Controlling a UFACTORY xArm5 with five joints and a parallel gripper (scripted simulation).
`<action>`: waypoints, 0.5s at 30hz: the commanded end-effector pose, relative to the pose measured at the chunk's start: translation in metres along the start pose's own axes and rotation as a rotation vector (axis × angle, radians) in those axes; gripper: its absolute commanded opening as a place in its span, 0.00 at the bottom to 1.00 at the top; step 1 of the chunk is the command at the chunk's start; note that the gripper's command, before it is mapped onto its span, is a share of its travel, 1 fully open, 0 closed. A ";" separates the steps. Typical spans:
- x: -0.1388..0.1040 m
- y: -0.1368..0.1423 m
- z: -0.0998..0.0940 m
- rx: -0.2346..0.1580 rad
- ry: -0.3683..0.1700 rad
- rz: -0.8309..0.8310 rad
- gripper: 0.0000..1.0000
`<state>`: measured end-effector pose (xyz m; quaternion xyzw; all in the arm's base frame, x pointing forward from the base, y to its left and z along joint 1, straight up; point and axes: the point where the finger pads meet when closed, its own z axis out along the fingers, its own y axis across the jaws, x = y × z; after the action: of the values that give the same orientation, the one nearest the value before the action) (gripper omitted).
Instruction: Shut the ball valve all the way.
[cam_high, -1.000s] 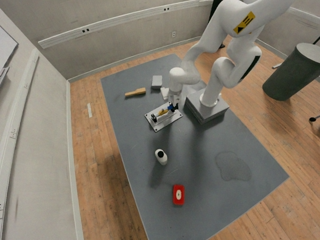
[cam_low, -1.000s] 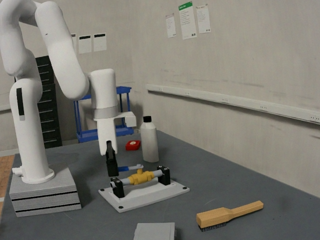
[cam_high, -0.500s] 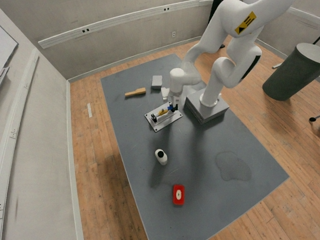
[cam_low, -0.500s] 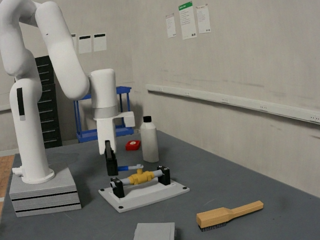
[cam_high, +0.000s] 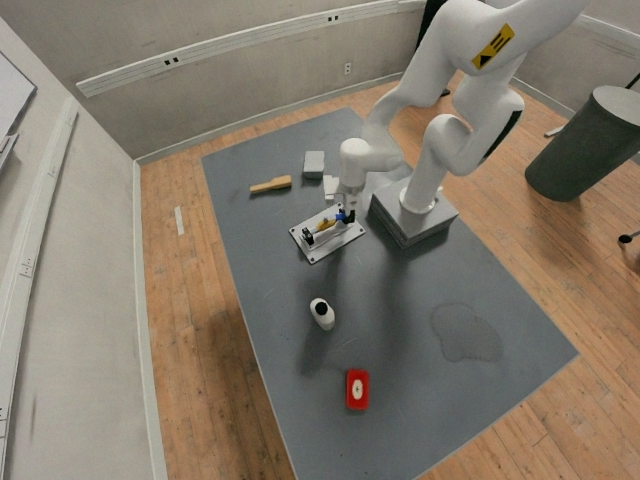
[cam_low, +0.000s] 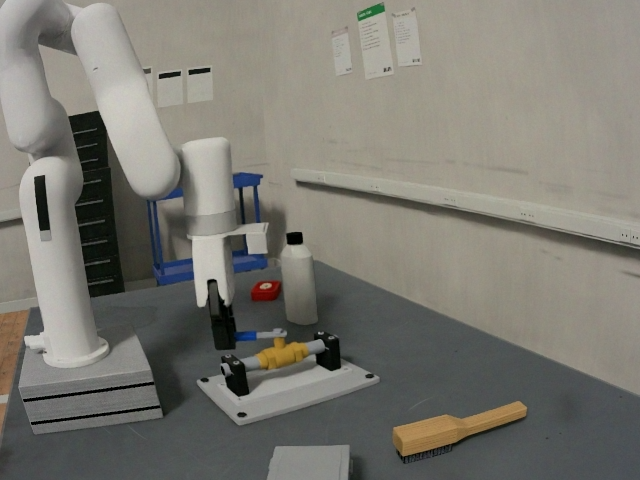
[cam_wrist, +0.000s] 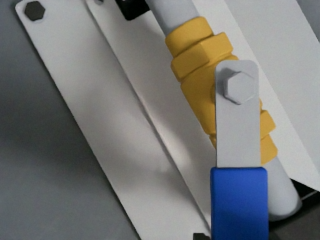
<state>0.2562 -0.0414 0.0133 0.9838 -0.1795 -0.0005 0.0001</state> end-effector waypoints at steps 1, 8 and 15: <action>0.001 -0.002 -0.001 0.001 0.002 0.020 0.00; 0.001 -0.005 -0.001 0.001 0.002 0.066 0.00; 0.001 -0.009 -0.001 0.001 0.002 0.113 0.00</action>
<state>0.2585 -0.0357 0.0133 0.9758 -0.2186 -0.0006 0.0002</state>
